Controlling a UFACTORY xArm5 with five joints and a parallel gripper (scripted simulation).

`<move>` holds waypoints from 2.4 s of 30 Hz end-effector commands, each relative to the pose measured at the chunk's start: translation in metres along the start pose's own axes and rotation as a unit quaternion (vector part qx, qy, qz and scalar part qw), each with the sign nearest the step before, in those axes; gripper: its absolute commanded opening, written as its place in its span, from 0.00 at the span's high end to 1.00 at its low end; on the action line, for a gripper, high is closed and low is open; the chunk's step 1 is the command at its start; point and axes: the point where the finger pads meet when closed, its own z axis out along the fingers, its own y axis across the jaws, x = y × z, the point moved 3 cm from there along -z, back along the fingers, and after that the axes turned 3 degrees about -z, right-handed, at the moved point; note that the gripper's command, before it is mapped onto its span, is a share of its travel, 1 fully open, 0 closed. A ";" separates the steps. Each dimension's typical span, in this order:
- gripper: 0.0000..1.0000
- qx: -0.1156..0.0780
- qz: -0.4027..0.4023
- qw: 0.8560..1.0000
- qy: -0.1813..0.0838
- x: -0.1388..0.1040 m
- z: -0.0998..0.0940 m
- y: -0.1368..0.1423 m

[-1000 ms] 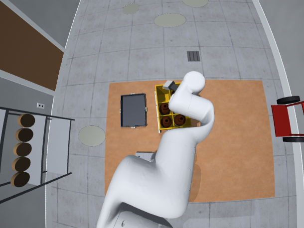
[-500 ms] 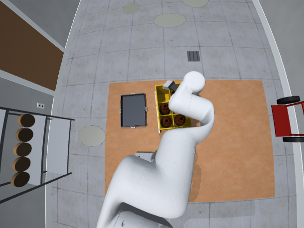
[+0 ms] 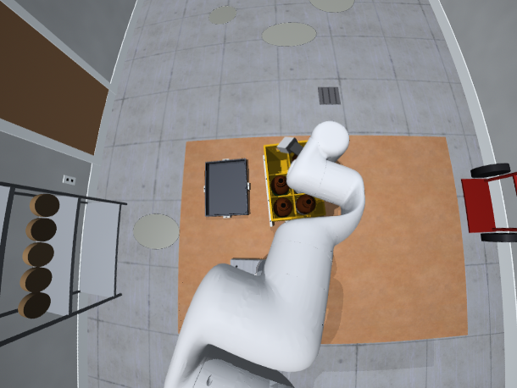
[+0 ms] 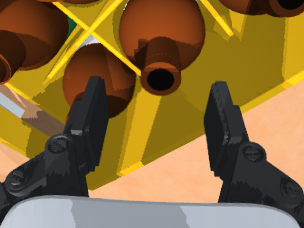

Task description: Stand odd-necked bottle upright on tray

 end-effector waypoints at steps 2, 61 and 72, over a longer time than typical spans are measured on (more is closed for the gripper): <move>0.35 -0.002 0.000 1.000 0.001 0.000 -0.002 0.001; 0.35 -0.002 0.000 1.000 0.001 0.001 0.038 0.001; 0.35 -0.002 0.000 1.000 0.001 0.001 0.039 0.001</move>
